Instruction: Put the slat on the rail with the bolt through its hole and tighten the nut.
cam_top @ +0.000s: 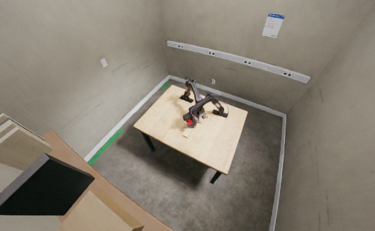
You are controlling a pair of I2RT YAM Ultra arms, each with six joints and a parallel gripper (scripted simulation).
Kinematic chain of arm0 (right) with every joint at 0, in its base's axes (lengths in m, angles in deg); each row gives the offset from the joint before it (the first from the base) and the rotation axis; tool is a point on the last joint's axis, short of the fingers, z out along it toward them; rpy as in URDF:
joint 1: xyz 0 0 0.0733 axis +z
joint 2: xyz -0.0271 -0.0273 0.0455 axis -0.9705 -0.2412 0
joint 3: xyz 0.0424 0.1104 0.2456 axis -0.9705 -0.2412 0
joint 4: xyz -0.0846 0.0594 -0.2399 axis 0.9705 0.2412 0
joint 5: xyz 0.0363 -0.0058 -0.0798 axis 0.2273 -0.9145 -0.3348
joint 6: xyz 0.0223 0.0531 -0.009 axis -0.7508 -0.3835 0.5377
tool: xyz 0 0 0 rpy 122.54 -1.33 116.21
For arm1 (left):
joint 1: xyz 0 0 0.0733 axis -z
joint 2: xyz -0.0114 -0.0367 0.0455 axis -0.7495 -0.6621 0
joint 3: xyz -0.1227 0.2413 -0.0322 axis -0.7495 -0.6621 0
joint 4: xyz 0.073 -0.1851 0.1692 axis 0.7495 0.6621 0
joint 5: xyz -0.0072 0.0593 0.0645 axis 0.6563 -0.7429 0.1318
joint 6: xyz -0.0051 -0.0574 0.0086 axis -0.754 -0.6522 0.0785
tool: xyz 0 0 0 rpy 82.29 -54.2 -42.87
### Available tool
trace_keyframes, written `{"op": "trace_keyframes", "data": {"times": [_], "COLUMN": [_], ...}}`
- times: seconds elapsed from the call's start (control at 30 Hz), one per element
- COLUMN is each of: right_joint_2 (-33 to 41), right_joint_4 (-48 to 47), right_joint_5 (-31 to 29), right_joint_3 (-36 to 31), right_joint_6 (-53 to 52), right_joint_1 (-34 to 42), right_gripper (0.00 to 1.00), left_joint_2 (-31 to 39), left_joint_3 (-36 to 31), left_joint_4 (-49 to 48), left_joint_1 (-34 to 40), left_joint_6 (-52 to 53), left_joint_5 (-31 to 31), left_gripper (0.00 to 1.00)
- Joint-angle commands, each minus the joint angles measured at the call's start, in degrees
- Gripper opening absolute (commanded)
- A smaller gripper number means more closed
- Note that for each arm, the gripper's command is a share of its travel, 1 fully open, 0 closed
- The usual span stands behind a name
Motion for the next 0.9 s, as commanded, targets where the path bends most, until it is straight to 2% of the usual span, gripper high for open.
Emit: {"op": "trace_keyframes", "data": {"times": [0.0, 0.1, 0.13, 0.33, 0.87], "right_joint_2": [0.64, 0.64, 0.63, 0.7, 0.53], "right_joint_4": [0.77, 0.8, 0.83, 0.79, 1.04], "right_joint_5": [-0.61, -0.64, -0.68, -0.52, 0.06], "right_joint_3": [1.14, 1.16, 1.19, 1.14, 1.38], "right_joint_6": [14.32, 17.04, 23.85, 38.75, 40.19], "right_joint_1": [0.23, 0.24, 0.26, 0.17, -0.12], "right_gripper": [0.34, 0.34, 0.34, 0.34, 0.34], "left_joint_2": [0.48, 0.48, 0.48, 0.48, 0.48], "left_joint_3": [0.27, 0.27, 0.27, 0.27, 0.27], "left_joint_4": [-0.06, -0.06, -0.06, -0.06, -0.06], "left_joint_1": [-0.01, -0.01, -0.01, -0.01, -0.01], "left_joint_6": [0.0, 0.0, 0.0, 0.0, 0.0], "left_joint_5": [0.0, 0.0, 0.0, 0.0, 0.0], "left_gripper": [0.72, 0.72, 0.72, 0.72, 0.72]}}
